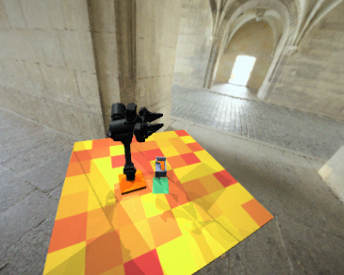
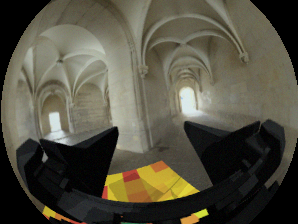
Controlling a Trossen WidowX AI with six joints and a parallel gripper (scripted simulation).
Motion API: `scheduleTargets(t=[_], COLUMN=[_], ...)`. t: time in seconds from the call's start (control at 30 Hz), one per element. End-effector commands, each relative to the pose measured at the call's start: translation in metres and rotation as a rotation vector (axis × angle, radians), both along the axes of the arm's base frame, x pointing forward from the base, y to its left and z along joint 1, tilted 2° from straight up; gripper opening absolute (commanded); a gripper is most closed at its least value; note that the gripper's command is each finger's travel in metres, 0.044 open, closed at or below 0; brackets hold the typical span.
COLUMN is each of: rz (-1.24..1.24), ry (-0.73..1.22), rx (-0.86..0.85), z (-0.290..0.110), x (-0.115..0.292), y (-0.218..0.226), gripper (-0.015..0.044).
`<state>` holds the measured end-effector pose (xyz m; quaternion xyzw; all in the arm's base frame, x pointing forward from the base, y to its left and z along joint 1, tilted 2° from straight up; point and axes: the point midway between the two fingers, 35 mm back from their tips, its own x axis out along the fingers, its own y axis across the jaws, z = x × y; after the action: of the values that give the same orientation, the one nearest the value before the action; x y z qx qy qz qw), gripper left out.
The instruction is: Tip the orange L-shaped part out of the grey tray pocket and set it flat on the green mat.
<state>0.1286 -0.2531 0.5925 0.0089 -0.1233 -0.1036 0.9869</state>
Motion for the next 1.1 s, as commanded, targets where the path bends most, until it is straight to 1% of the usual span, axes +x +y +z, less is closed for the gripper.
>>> scheduleTargets(t=[0.0,0.17,0.23,0.27,0.37,0.5,0.63,0.73,0.9,1.07], rz=[0.005,0.064,0.109,0.131,0.185,0.240,0.263,0.275,0.276,0.240], ry=[-0.004,-0.072,-0.097,-0.105,-0.102,-0.035,0.095,0.226,0.476,0.787], rx=[0.008,0.119,0.214,0.270,0.427,0.630,0.802,0.889,1.003,1.022], z=[0.000,-0.005,-0.013,-0.018,-0.040,-0.079,-0.127,-0.164,-0.229,-0.295], x=[0.002,0.028,0.050,0.063,0.105,0.164,0.220,0.253,0.288,0.294], y=[-0.001,-0.008,-0.013,-0.016,-0.018,-0.004,0.025,0.059,0.128,0.203], gripper=[0.0374,0.0243,0.0190,0.0180,0.0180,0.0180,0.0180,0.0180,0.0180,0.0180])
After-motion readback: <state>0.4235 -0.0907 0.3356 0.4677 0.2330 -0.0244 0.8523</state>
